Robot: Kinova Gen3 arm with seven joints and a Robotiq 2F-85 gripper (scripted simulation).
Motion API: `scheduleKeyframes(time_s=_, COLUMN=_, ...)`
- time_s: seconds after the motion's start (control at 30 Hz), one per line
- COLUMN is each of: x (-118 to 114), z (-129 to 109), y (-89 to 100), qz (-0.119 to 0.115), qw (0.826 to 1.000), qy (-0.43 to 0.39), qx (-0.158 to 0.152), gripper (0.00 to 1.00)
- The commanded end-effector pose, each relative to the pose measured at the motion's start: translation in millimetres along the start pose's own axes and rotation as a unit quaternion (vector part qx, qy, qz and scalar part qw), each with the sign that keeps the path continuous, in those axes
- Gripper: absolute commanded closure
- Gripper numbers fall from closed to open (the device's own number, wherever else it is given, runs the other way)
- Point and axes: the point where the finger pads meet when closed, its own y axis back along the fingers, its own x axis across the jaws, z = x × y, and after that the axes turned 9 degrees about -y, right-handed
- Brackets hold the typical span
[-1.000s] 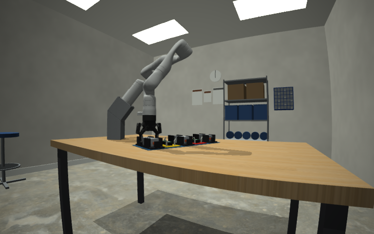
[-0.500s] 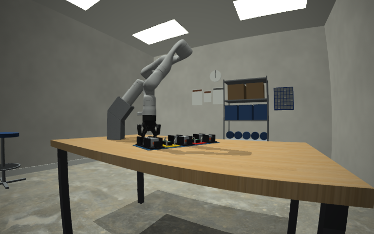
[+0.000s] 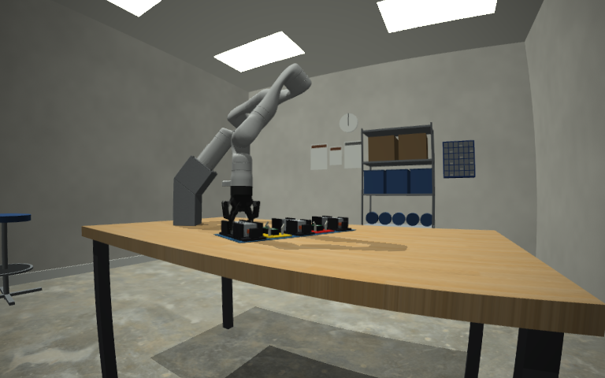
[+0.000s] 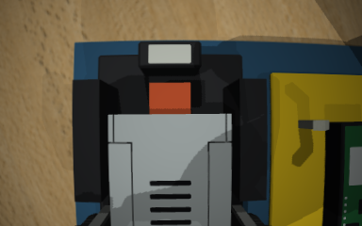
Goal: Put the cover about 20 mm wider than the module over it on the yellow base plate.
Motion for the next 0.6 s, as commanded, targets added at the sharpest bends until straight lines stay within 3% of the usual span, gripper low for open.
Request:
scheduleKeyframes(time_s=0.0, x=-0.2, z=0.7, y=0.7, qz=0.0, qw=1.0, qy=0.0, qx=-0.001, gripper=0.3)
scheduleKeyframes(time_s=0.23, x=-0.2, z=0.7, y=0.7, qz=0.0, qw=1.0, qy=0.0, qx=-0.001, gripper=0.3)
scheduleKeyframes(time_s=0.27, x=-0.2, z=0.7, y=0.7, qz=0.0, qw=1.0, qy=0.0, qx=-0.001, gripper=1.0)
scheduleKeyframes(time_s=0.57, x=-0.2, z=0.7, y=0.7, qz=0.0, qw=1.0, qy=0.0, qx=-0.001, gripper=1.0)
